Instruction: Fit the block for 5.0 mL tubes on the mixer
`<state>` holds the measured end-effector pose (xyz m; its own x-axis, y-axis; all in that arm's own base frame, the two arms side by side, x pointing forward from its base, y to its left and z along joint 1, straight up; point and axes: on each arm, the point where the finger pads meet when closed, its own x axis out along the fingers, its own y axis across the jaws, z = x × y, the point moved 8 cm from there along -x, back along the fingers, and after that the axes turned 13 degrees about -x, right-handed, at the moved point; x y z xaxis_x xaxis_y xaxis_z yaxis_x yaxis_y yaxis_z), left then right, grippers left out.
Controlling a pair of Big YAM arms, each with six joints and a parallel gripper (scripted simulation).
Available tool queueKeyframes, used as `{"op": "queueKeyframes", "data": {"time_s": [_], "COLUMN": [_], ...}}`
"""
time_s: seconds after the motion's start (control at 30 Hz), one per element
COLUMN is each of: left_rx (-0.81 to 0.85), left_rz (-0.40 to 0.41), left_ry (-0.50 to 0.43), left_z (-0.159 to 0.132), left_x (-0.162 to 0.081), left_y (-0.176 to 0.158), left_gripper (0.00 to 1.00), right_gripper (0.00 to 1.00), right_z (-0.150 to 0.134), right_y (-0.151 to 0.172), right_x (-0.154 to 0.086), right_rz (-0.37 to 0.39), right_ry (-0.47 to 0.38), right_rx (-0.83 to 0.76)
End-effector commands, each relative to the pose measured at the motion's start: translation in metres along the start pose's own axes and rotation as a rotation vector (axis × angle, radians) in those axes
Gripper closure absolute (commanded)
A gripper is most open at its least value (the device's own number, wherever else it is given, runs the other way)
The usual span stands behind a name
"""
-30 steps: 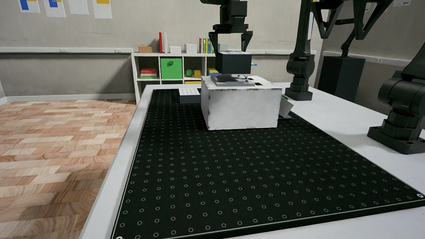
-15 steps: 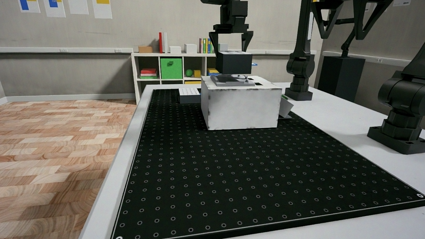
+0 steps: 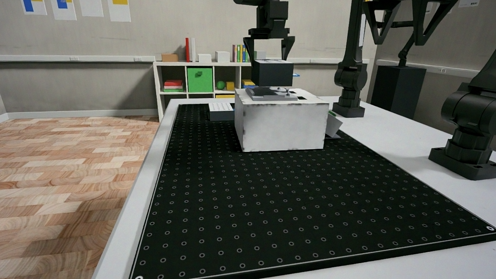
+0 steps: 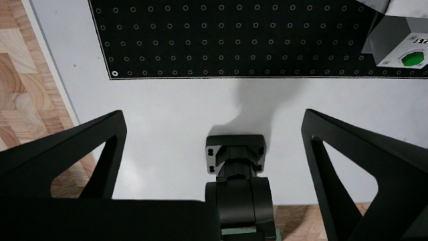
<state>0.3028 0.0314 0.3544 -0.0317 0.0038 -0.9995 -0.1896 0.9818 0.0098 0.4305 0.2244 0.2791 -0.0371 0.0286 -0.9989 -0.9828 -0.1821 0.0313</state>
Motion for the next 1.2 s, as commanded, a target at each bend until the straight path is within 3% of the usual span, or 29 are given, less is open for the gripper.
{"op": "queueKeyframes", "data": {"time_s": [0.0,0.27,0.47,0.6,0.93,1.17], "left_rx": [-0.004,-0.004,-0.004,-0.004,-0.004,-0.004], "left_rz": [0.0,0.003,0.003,0.002,0.0,0.0], "left_ry": [-0.041,-0.008,-0.004,-0.012,-0.039,-0.044], "left_z": [0.008,0.004,0.003,0.004,0.008,0.008], "left_x": [-0.013,0.0,0.001,-0.002,-0.013,-0.015], "left_y": [-0.002,-0.002,-0.002,-0.002,-0.002,-0.002], "left_gripper": [0.0,0.0,0.0,0.0,0.0,0.0], "right_gripper": [1.0,1.0,1.0,1.0,1.0,1.0], "right_z": [0.01,0.014,-0.005,-0.004,0.005,-0.001], "right_y": [-0.012,-0.011,-0.037,-0.031,-0.018,-0.015], "right_x": [-0.054,-0.053,-0.03,-0.04,-0.039,-0.036], "right_rz": [-0.121,-0.118,0.063,0.077,0.035,0.056], "right_ry": [-0.042,-0.042,-0.064,-0.05,-0.064,-0.064], "right_rx": [-0.009,-0.016,-0.003,-0.007,-0.026,-0.014]}}
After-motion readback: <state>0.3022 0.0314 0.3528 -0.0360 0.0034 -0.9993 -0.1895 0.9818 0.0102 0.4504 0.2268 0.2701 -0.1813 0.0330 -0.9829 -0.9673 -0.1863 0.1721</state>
